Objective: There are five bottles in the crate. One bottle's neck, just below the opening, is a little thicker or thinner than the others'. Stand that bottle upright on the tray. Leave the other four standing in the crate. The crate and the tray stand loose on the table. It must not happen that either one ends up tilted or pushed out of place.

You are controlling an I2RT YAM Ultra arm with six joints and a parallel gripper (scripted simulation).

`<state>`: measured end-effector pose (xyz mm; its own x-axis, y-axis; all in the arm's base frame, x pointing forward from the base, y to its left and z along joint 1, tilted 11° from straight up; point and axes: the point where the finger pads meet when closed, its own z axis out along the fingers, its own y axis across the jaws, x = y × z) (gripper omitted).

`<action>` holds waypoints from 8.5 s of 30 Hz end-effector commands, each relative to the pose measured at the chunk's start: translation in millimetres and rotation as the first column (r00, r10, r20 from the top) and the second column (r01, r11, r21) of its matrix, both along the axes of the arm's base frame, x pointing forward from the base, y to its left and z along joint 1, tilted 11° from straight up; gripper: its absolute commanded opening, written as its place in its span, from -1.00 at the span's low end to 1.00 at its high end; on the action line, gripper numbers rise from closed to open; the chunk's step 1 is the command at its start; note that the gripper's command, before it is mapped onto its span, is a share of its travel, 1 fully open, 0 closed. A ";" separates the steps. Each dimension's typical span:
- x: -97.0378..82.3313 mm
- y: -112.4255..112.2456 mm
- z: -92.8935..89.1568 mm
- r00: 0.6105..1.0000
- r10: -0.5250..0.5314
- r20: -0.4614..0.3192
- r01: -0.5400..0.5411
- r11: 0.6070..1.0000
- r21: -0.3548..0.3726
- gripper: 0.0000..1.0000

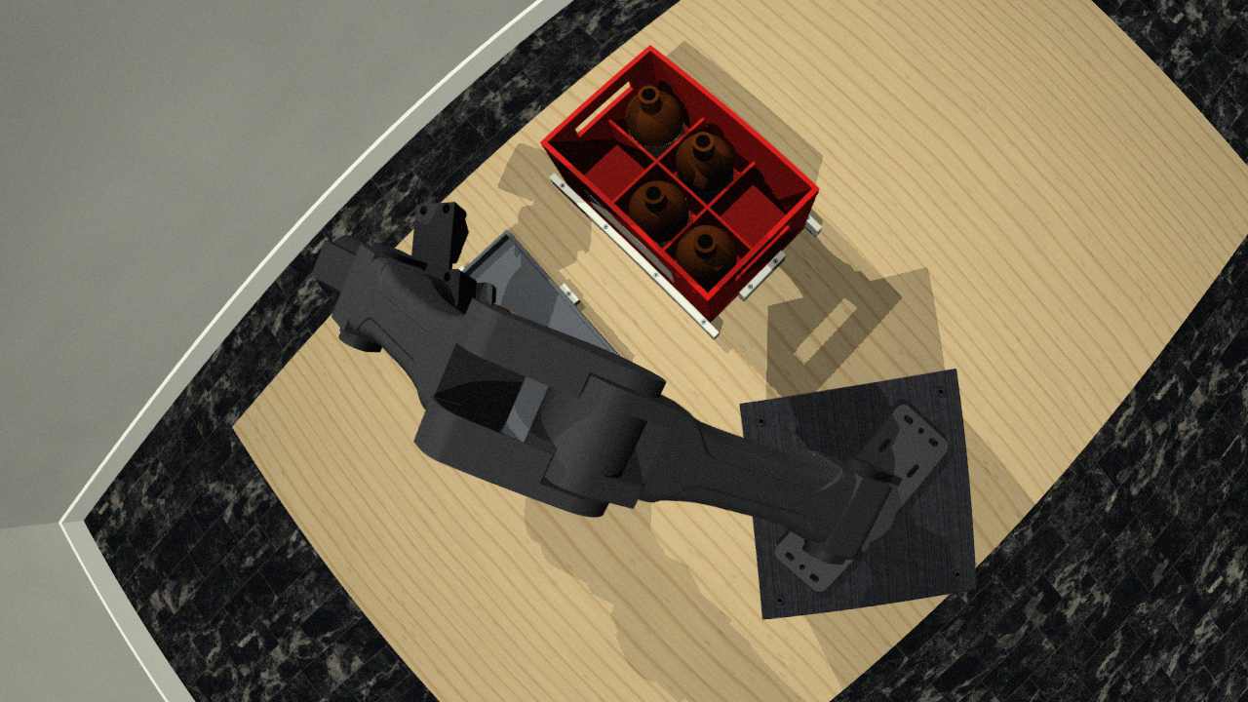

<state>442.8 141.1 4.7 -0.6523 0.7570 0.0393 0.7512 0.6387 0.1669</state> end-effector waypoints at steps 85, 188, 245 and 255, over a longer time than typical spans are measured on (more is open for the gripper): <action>8.8 2.5 14.9 0.998 -0.003 0.056 0.003 1.000 0.004 -1.00; 4.3 3.9 -1.1 0.999 0.001 0.045 -0.001 1.000 0.001 -1.00; 2.6 3.2 -14.1 0.999 -0.002 0.044 0.002 1.000 0.001 -1.00; 2.6 3.2 -14.1 0.999 -0.002 0.044 0.002 1.000 0.001 -1.00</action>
<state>442.5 142.7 -19.9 -0.6532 0.7566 0.0306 0.7479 0.6383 0.1819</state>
